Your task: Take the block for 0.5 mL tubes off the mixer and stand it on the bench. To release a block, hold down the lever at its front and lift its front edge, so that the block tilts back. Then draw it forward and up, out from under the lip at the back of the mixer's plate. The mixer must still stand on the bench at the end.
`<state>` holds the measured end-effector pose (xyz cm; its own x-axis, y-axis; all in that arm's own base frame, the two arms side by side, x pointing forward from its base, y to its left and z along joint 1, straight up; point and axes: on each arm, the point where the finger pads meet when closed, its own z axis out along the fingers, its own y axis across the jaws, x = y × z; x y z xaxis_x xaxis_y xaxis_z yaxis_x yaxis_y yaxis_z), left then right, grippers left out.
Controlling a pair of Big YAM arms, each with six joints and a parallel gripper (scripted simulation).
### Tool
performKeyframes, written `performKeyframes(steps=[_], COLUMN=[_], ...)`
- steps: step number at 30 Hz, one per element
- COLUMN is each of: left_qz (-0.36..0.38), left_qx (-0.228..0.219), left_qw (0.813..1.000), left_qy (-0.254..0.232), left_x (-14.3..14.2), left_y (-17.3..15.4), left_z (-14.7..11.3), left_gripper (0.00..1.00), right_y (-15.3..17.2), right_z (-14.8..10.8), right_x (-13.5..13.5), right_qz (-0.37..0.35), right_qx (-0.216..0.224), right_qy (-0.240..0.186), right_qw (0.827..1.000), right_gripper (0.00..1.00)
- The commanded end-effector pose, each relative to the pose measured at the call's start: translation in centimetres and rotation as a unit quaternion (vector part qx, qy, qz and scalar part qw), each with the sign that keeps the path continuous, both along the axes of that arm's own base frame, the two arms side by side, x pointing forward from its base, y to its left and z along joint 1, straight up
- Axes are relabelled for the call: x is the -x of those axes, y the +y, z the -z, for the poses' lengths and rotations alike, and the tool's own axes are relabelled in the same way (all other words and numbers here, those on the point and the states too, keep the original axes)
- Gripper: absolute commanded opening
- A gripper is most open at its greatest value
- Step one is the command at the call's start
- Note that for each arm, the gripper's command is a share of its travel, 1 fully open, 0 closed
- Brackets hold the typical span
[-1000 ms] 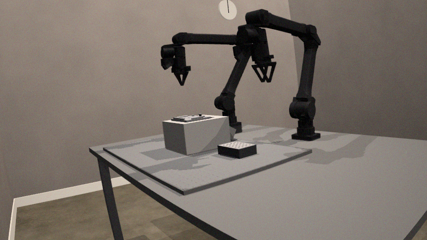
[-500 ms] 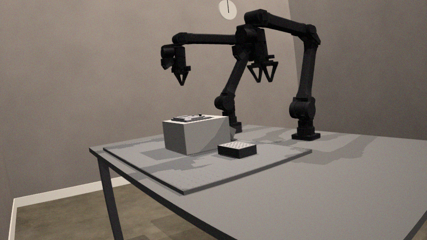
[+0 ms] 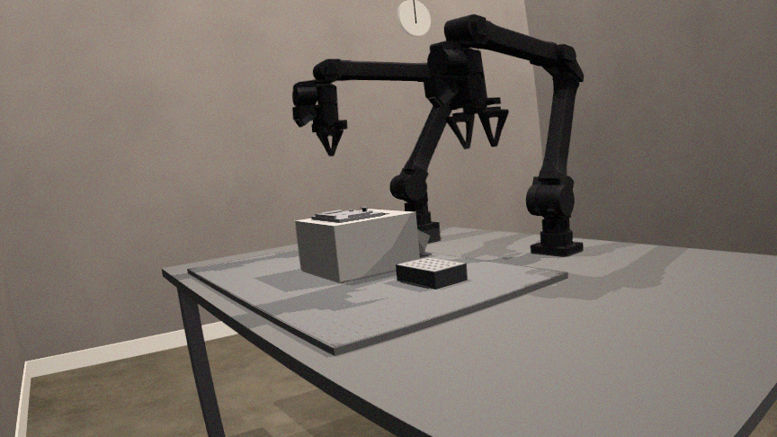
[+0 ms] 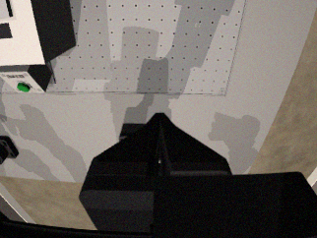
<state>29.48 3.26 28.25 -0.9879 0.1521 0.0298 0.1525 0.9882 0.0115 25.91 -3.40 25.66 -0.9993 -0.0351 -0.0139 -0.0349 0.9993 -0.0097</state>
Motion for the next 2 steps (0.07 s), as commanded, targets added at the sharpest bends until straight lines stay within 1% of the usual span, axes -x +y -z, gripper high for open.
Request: performKeyframes(steps=[1, 2], left_qz=[-0.007, -0.007], left_qx=[-0.004, -0.004], left_qw=[1.0, 1.0], left_qy=[-0.02, -0.02], left_x=[-1.25, -1.25], left_y=[-0.08, -0.08], left_z=[-1.09, -1.09], left_gripper=[1.0, 1.0], right_y=[0.12, 0.12], right_z=[-0.97, -0.97], right_x=[-0.04, -0.04], right_qz=[-0.006, -0.006], right_qx=[0.001, 0.001], right_qy=[-0.012, -0.012], right_qw=[1.0, 1.0], right_gripper=[0.0, 0.0])
